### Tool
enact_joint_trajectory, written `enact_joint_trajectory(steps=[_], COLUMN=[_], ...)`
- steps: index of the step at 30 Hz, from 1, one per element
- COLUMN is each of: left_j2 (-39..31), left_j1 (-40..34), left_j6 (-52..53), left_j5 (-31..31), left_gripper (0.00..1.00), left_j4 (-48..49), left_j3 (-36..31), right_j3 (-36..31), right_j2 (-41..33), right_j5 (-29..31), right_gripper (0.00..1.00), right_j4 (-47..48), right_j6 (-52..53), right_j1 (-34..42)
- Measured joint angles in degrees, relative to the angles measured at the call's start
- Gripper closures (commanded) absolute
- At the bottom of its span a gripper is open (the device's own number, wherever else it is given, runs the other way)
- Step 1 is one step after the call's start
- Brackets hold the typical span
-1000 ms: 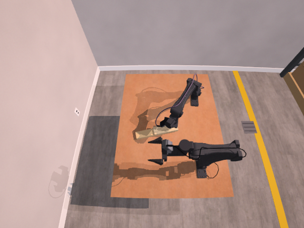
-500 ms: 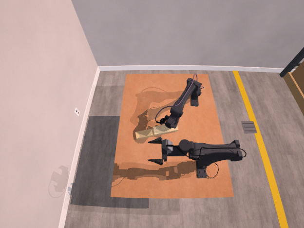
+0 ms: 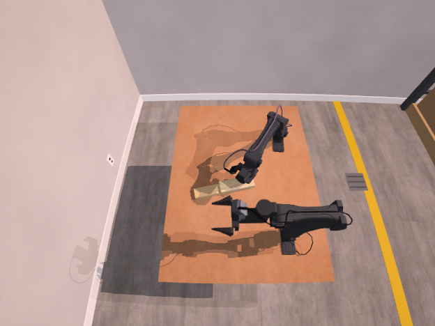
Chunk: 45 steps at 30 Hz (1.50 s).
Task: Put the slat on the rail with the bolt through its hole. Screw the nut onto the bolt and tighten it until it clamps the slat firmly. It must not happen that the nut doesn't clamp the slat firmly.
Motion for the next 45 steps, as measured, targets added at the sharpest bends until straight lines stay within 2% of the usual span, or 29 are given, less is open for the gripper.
enact_joint_trajectory(steps=[16, 38, 40, 45], left_j2=[0.0, 0.0, 0.0, 0.0], left_j1=[0.0, 0.0, 0.0, 0.0], left_j6=[0.0, 0.0, 0.0, 0.0], left_j5=[0.0, 0.0, 0.0, 0.0], left_gripper=[0.00, 0.00, 0.00, 0.00], left_j4=[0.0, 0.0, 0.0, 0.0], left_j3=[0.0, 0.0, 0.0, 0.0], right_j3=[0.0, 0.0, 0.0, 0.0], right_j2=[0.0, 0.0, 0.0, 0.1], right_j5=[0.0, 0.0, 0.0, -0.1], right_gripper=[0.88, 0.88, 0.66, 0.66], right_j4=[0.0, 0.0, 0.0, 0.0], right_j6=[14.7, 16.5, 16.5, 16.5], right_j1=[0.0, 0.0, 0.0, 0.0])
